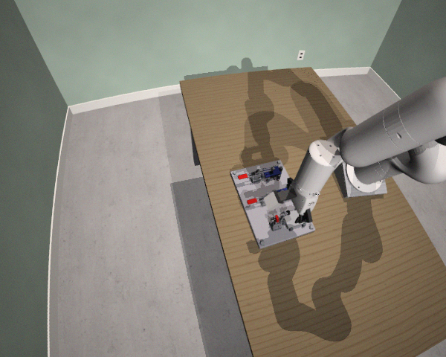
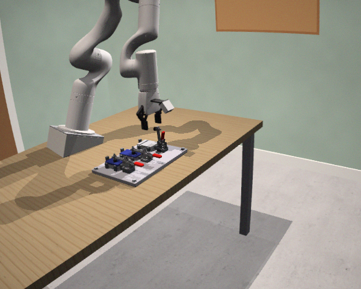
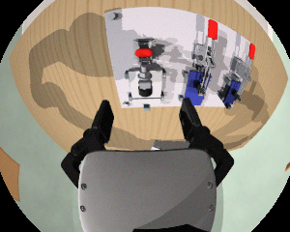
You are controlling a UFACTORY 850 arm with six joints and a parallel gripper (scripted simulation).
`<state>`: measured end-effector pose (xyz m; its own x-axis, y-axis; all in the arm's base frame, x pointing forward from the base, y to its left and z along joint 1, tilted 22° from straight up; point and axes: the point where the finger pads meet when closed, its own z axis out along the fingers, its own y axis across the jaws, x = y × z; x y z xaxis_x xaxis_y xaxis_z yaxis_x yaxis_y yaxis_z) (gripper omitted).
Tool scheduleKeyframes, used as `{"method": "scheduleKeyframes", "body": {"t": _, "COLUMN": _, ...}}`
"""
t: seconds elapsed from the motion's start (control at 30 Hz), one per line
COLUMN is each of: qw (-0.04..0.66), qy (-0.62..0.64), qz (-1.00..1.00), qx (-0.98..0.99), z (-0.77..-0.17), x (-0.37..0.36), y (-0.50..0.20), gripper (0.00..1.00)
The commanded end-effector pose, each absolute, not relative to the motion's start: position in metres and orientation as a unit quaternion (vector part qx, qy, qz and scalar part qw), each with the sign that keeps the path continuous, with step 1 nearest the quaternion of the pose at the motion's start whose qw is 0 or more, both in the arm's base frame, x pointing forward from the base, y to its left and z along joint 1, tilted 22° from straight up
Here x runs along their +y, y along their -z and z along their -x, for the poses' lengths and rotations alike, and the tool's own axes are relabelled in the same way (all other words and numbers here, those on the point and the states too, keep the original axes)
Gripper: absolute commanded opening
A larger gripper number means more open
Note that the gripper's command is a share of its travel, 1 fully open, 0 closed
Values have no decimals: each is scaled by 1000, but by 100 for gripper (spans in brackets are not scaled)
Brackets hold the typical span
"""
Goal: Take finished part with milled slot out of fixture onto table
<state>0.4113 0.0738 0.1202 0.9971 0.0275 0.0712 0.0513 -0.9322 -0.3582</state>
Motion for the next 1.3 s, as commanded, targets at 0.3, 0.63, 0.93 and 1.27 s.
{"method": "scheduleKeyframes", "body": {"t": 0.3, "qw": 183, "qy": 34, "qz": 982, "qx": -20, "z": -384, "x": 73, "y": -119, "gripper": 100}}
{"method": "scheduleKeyframes", "body": {"t": 0.63, "qw": 183, "qy": 34, "qz": 982, "qx": -20, "z": -380, "x": 73, "y": -119, "gripper": 100}}
{"method": "scheduleKeyframes", "body": {"t": 0.93, "qw": 183, "qy": 34, "qz": 982, "qx": -20, "z": -381, "x": 75, "y": -113, "gripper": 100}}
{"method": "scheduleKeyframes", "body": {"t": 1.27, "qw": 183, "qy": 34, "qz": 982, "qx": -20, "z": -382, "x": 84, "y": -90, "gripper": 100}}
